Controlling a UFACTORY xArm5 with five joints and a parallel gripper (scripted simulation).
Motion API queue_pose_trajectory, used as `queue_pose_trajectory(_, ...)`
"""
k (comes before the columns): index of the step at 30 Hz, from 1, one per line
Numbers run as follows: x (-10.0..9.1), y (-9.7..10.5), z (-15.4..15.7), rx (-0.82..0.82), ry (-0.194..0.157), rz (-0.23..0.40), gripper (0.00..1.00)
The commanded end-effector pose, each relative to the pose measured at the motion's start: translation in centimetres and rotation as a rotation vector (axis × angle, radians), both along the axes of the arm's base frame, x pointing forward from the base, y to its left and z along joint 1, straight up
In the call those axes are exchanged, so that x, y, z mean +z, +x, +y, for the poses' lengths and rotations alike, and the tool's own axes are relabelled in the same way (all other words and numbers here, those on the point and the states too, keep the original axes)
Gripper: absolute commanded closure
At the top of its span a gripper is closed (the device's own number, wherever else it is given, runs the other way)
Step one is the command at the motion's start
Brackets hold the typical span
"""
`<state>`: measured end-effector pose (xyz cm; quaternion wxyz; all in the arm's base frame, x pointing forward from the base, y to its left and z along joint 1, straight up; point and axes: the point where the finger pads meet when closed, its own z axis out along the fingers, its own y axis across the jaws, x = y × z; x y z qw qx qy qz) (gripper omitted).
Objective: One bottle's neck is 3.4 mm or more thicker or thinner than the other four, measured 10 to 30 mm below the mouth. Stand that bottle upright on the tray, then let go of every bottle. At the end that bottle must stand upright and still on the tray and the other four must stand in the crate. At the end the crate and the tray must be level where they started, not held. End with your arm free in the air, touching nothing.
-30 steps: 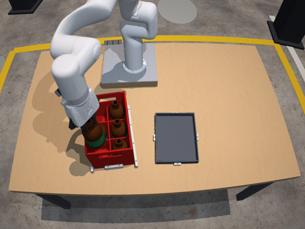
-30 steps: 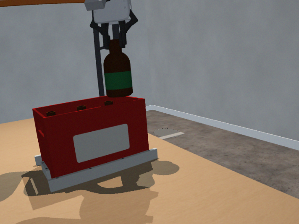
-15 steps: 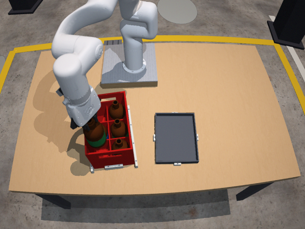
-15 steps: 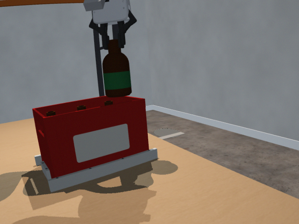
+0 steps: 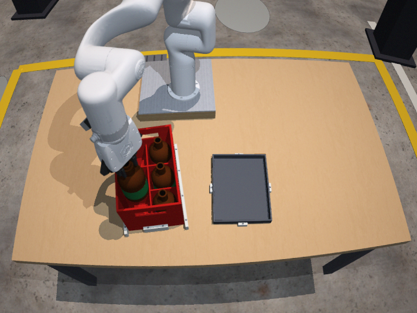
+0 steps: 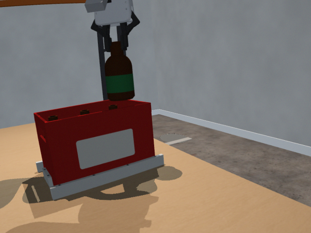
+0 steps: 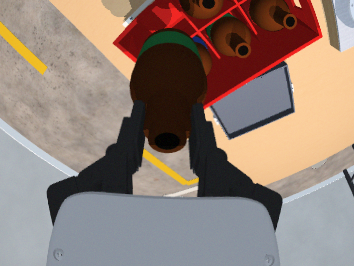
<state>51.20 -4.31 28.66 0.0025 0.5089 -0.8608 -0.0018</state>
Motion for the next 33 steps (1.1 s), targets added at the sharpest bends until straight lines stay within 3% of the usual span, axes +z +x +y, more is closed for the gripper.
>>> queue_pose_trajectory(1, 0.2, -0.1, 0.3, 0.0, 0.0, -0.005, 1.0)
queue_pose_trajectory(33, 0.2, -1.9, 4.4, 0.0, -0.001, -0.005, 1.0)
